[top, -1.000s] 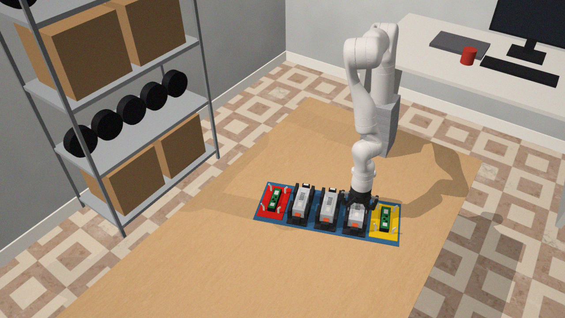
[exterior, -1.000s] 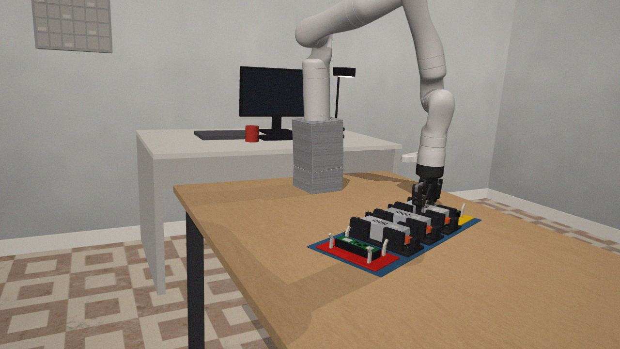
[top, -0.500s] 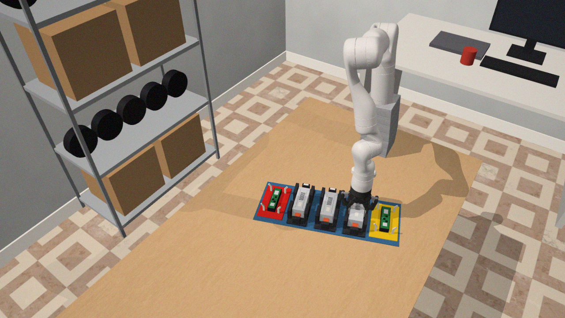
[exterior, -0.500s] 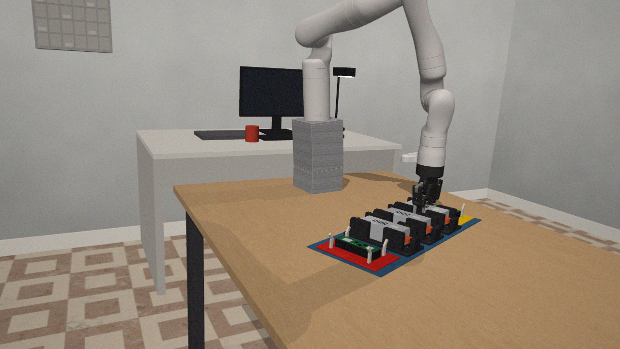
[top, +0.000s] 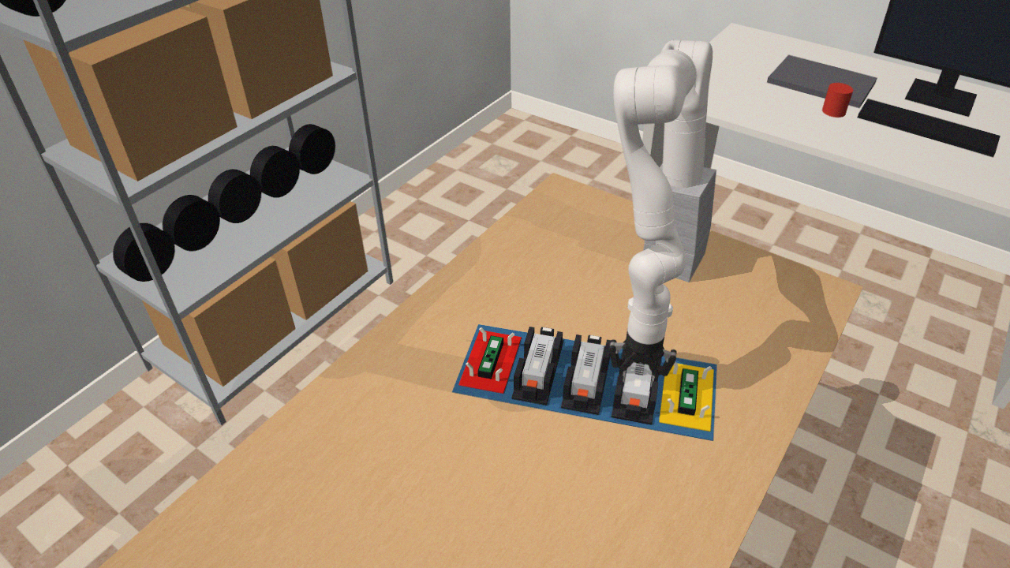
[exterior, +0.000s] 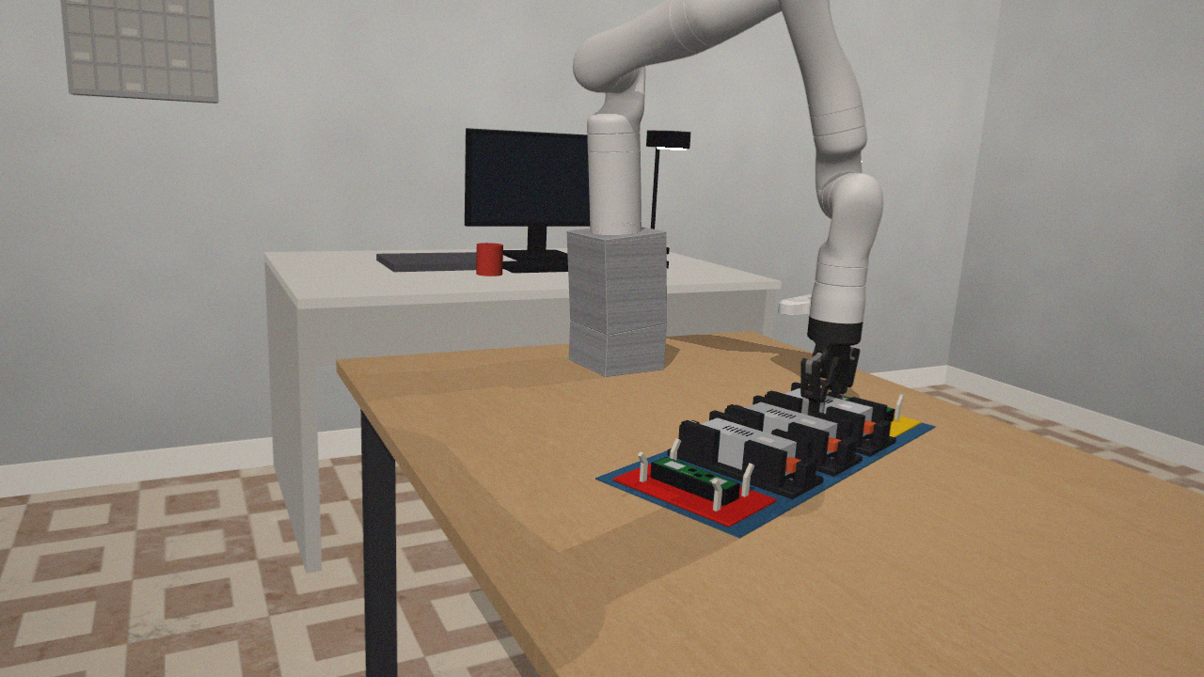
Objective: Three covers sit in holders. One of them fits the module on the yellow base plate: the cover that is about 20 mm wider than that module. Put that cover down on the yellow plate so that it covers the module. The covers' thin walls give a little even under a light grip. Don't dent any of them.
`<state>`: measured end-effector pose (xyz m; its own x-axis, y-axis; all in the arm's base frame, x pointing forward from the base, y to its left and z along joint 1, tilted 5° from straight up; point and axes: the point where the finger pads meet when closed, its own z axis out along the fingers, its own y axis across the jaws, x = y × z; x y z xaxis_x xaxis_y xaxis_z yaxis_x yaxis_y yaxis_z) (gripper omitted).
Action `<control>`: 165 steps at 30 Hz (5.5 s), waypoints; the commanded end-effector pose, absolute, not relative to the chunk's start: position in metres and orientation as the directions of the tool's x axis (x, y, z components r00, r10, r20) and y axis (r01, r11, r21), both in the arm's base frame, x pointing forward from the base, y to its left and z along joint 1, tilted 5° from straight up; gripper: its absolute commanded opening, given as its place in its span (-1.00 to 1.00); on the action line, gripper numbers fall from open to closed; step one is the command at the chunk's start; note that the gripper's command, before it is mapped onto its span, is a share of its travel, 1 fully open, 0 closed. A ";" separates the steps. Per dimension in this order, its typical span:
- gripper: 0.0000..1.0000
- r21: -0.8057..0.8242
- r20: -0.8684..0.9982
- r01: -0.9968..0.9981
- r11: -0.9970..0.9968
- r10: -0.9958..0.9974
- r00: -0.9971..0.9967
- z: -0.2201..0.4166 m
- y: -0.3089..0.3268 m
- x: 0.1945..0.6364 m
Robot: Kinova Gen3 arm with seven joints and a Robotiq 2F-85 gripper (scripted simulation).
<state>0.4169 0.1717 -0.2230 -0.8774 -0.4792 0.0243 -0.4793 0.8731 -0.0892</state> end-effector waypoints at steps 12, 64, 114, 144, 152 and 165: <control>-1.00 -0.089 0.023 -0.479 0.873 -0.479 -0.877 -0.207 0.174 0.417; -1.00 -0.089 0.023 -0.479 0.873 -0.479 -0.877 -0.163 0.178 0.416; 1.00 -0.089 0.023 -0.479 0.873 -0.479 -0.877 -0.163 0.178 0.416; 1.00 -0.089 0.023 -0.479 0.873 -0.479 -0.877 -0.174 0.177 0.417; 1.00 -0.089 0.023 -0.479 0.873 -0.479 -0.877 -0.181 0.176 0.417; 1.00 -0.089 0.023 -0.479 0.873 -0.479 -0.877 -0.187 0.175 0.417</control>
<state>0.4161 0.1749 -0.1871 -0.8774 -0.4791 0.0246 -0.4793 0.8731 -0.0892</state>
